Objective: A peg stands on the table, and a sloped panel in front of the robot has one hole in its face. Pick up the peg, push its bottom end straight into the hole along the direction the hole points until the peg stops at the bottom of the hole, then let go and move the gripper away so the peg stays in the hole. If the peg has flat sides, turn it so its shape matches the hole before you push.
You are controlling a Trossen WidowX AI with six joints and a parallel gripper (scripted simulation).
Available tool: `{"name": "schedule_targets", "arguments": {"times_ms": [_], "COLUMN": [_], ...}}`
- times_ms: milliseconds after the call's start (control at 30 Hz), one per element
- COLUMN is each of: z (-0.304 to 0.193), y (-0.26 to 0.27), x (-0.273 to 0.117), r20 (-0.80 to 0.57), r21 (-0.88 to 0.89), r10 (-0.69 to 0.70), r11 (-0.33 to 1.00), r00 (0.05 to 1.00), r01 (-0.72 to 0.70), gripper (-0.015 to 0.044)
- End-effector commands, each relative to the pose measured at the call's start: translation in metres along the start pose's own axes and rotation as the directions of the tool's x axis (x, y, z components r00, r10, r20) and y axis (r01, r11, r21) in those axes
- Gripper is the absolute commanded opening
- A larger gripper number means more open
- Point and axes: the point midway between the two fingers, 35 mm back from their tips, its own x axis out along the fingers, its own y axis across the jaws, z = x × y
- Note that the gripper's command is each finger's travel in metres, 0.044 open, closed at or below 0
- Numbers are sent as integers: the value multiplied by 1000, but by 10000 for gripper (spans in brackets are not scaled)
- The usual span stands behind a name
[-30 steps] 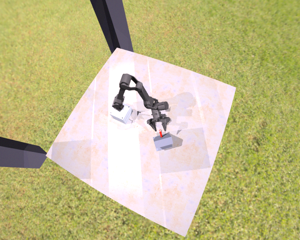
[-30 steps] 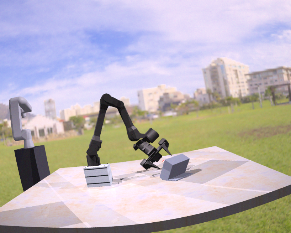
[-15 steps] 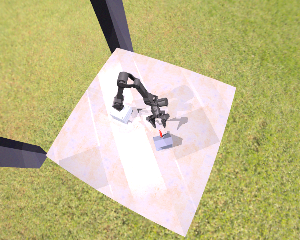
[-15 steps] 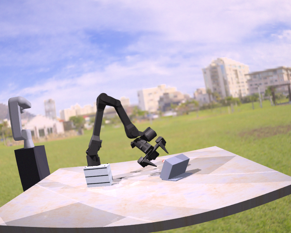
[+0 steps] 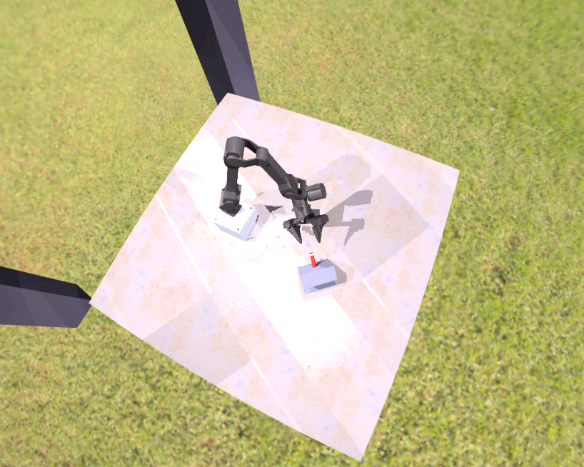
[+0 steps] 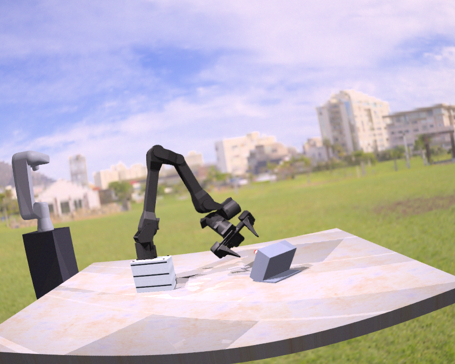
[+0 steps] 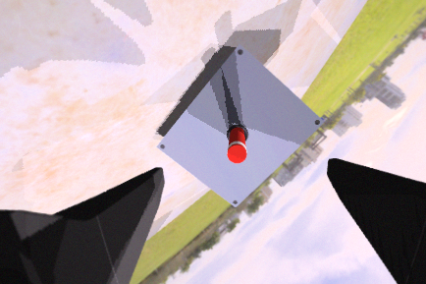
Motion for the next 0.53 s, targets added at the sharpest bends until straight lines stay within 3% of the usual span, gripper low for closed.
{"name": "schedule_targets", "arguments": {"times_ms": [0, 500], "z": [0, -3], "y": [-1, -3], "x": [-6, -26], "r20": [-3, -3], "r21": [4, 3], "r10": [-6, -9], "r11": [1000, 1000], "r00": [1000, 1000], "r01": [6, 9], "gripper": [440, 440]}}
